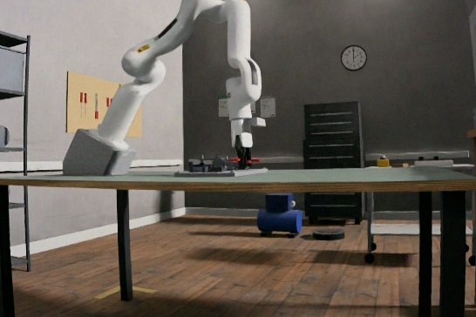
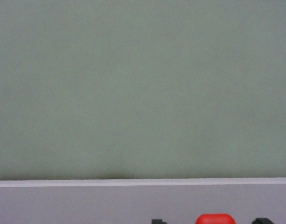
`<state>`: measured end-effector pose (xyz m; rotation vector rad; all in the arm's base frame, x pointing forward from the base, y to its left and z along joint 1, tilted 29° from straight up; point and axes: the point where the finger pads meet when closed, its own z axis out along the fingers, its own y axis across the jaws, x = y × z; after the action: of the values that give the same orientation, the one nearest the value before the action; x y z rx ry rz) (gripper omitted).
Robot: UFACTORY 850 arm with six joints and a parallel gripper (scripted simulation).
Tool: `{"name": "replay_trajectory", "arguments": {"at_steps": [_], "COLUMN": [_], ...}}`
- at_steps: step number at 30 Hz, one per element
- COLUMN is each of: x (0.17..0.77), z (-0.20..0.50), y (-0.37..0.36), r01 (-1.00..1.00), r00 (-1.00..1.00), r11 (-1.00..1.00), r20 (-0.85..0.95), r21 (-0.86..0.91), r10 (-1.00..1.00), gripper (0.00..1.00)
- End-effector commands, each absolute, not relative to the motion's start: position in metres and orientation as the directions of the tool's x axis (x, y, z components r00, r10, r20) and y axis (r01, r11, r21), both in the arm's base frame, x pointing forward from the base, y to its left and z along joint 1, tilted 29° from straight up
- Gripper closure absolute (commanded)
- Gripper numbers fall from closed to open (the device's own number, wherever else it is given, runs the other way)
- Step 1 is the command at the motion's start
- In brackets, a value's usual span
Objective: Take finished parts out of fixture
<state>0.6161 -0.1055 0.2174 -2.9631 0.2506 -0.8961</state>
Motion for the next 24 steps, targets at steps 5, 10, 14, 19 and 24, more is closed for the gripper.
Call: {"name": "replay_trajectory", "arguments": {"at_steps": [5,10,14,19,24], "x": [0.6167,0.6167,0.6167,0.6167,0.6167], "z": [0.2183,0.2183,0.2183,0.2183,0.2183], "y": [-0.1057,-0.1057,-0.1057,-0.1056,-0.1056], "r01": [-0.144,-0.144,-0.144,-0.144,-0.144], "r00": [0.818,0.818,0.818,0.818,0.818], "r11": [-0.986,-0.986,-0.986,-0.986,-0.986], "r20": [0.551,0.551,0.551,0.551,0.551], "r21": [-0.079,-0.079,-0.079,-0.079,-0.079], "r10": [-0.164,-0.164,-0.164,-0.164,-0.164], "gripper": [0.52,0.52,0.52,0.52,1.00]}}
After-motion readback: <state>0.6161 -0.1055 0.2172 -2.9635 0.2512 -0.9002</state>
